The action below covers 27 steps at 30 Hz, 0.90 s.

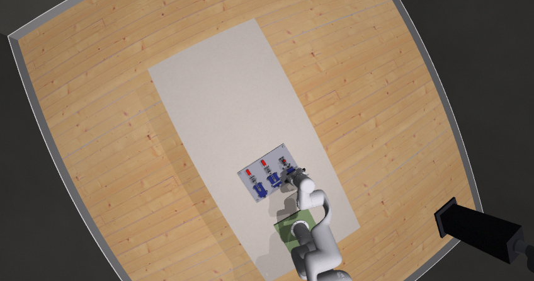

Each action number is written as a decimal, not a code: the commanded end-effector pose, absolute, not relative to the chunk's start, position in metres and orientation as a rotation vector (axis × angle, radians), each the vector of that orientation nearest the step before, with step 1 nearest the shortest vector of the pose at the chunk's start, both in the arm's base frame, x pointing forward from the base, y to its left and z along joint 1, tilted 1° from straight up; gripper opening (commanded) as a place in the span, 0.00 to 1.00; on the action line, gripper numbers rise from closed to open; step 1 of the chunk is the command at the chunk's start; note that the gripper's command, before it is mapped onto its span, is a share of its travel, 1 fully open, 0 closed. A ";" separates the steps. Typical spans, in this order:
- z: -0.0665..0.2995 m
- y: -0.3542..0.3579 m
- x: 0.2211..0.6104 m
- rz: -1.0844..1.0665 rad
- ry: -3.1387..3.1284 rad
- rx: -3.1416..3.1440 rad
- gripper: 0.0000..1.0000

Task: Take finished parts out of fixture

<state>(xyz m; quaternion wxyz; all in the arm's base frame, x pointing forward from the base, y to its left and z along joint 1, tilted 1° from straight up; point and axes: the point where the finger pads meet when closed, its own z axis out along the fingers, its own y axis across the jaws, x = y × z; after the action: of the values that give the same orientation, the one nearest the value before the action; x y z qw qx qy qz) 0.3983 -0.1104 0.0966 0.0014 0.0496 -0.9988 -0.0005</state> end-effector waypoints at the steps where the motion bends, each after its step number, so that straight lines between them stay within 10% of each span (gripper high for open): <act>1: 0.098 -0.111 0.400 0.001 -3.139 0.156 0.00; 27: 0.098 -0.133 0.402 0.000 -3.138 0.156 0.00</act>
<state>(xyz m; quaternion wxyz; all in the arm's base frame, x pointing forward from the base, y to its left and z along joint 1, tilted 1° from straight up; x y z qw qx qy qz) 0.4000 -0.1270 0.0964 0.0016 0.0496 -0.9988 -0.0006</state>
